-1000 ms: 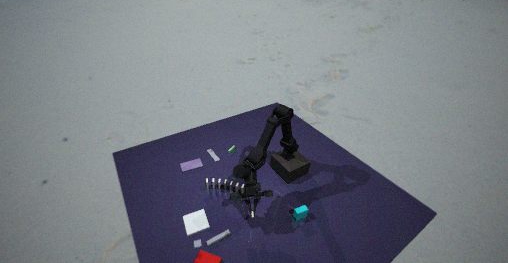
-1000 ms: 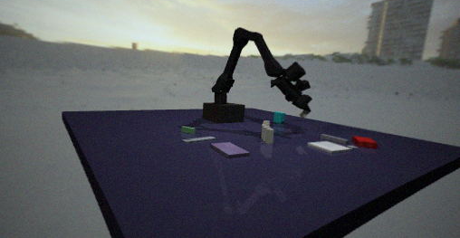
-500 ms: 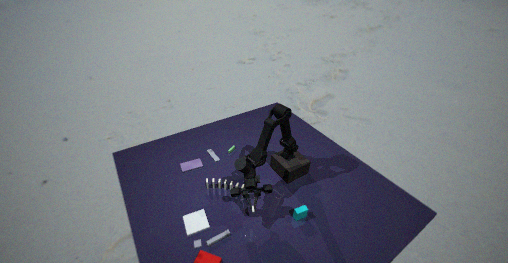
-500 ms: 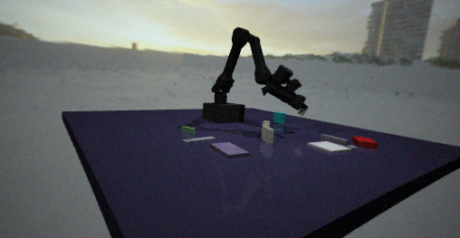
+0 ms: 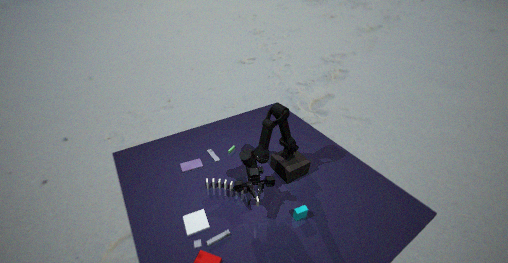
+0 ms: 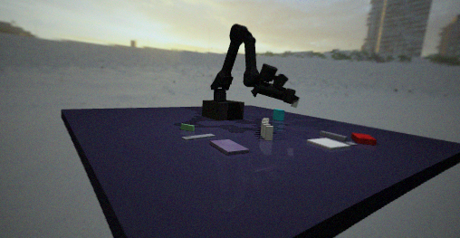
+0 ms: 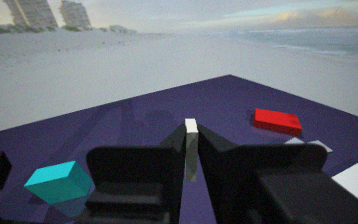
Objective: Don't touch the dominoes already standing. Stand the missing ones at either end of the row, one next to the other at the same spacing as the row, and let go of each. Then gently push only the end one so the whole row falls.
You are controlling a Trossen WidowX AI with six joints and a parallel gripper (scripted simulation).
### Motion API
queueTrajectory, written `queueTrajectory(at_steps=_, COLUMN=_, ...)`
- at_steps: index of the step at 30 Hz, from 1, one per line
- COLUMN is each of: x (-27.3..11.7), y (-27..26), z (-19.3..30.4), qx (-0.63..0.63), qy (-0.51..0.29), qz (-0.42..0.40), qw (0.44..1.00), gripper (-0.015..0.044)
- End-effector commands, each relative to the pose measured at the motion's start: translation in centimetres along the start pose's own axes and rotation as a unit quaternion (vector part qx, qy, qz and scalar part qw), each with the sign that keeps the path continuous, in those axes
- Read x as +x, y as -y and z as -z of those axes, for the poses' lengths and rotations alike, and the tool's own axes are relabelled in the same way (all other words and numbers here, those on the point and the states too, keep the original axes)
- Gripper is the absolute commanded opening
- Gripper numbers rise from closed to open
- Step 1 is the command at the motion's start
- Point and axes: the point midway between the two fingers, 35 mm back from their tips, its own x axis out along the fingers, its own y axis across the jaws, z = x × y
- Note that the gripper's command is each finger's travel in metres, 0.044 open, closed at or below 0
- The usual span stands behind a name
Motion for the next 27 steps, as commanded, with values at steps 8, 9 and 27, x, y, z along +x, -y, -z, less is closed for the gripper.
queueTrajectory(at_steps=8, x=-2.8, y=-2.9, z=-0.5, qx=-0.031, qy=0.054, qz=-0.03, qw=0.998, gripper=0.0025)
queueTrajectory(at_steps=9, x=-3.0, y=-3.2, z=-0.5, qx=-0.034, qy=0.058, qz=-0.033, qw=0.997, gripper=0.0025)
queueTrajectory(at_steps=27, x=-3.2, y=-3.3, z=-0.5, qx=-0.037, qy=0.061, qz=-0.035, qw=0.997, gripper=0.0025)
